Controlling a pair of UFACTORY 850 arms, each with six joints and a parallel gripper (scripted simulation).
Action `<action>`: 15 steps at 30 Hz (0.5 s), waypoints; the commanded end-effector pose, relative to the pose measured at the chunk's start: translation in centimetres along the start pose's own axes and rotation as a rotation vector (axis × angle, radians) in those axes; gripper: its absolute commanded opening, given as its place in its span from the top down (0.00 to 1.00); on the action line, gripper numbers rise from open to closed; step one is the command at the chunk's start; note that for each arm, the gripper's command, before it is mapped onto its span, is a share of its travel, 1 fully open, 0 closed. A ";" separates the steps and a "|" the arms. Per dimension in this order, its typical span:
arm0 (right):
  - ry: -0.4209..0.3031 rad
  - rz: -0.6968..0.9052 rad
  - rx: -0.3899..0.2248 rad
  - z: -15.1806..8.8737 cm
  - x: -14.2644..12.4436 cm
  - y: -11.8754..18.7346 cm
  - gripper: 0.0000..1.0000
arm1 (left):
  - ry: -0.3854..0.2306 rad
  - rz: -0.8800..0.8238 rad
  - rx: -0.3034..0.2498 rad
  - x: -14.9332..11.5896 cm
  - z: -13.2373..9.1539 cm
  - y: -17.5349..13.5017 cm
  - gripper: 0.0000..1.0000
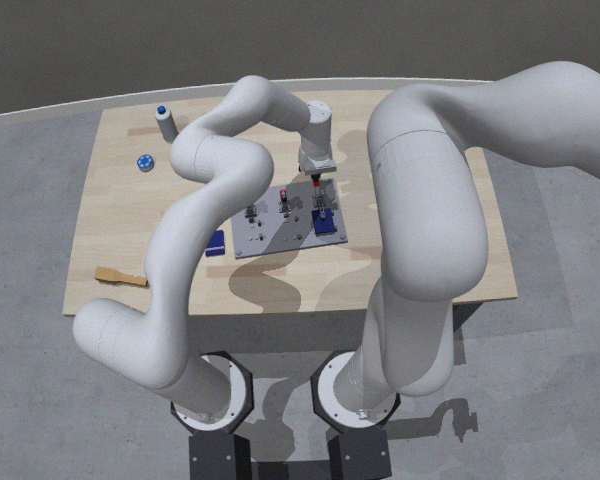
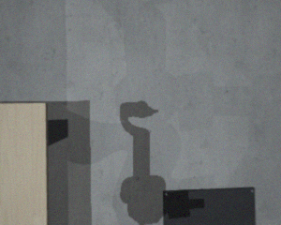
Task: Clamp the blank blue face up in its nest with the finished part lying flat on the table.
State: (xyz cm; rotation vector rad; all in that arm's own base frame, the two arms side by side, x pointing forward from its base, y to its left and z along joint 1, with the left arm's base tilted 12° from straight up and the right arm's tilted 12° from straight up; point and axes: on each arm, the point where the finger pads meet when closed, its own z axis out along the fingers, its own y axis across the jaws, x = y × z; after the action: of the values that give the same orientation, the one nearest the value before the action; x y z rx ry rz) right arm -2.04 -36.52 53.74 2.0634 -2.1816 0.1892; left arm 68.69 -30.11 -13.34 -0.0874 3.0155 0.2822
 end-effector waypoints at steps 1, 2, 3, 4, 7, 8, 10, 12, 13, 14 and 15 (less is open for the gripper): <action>0.002 0.000 0.000 -0.1 0.0 0.0 0.00 | 0.000 0.000 0.000 0.0 0.0 0.0 1.00; 0.002 0.000 0.000 -0.1 0.0 0.0 0.00 | 0.000 0.000 0.000 0.0 0.1 0.0 1.00; 0.002 0.000 0.000 -0.1 0.0 0.0 0.00 | 0.000 0.000 0.000 0.0 0.1 0.0 1.00; 0.002 0.000 0.000 -0.1 0.0 0.0 0.00 | 0.000 0.000 0.000 0.0 0.1 0.0 1.00; 0.002 0.000 0.000 -0.1 0.0 0.0 0.00 | 0.000 0.000 0.000 0.0 0.2 0.0 1.00; 0.002 0.000 0.000 -0.1 0.0 0.0 0.00 | 0.000 0.000 0.000 0.0 0.2 0.0 1.00; 0.002 0.000 0.000 -0.1 0.0 0.0 0.00 | 0.000 0.000 0.000 0.0 0.2 0.0 1.00; 0.002 0.000 0.000 -0.1 0.0 0.0 0.00 | 0.000 0.000 0.000 0.0 0.2 0.0 1.00; 0.002 0.000 0.000 -0.1 0.0 0.0 0.00 | 0.000 0.000 0.000 0.0 0.2 0.0 1.00; 0.002 0.000 0.000 -0.1 0.0 0.0 0.00 | 0.000 0.000 0.000 0.0 0.2 0.0 1.00; 0.002 0.000 0.000 -0.1 0.0 0.0 0.00 | 0.000 0.000 0.000 0.0 0.2 0.0 1.00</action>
State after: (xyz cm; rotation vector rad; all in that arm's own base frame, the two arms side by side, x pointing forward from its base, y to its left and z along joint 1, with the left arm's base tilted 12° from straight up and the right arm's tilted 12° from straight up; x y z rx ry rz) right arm -2.04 -36.52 53.74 2.0634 -2.1816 0.1892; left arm 68.69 -30.06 -13.48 -0.0876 3.0162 0.2838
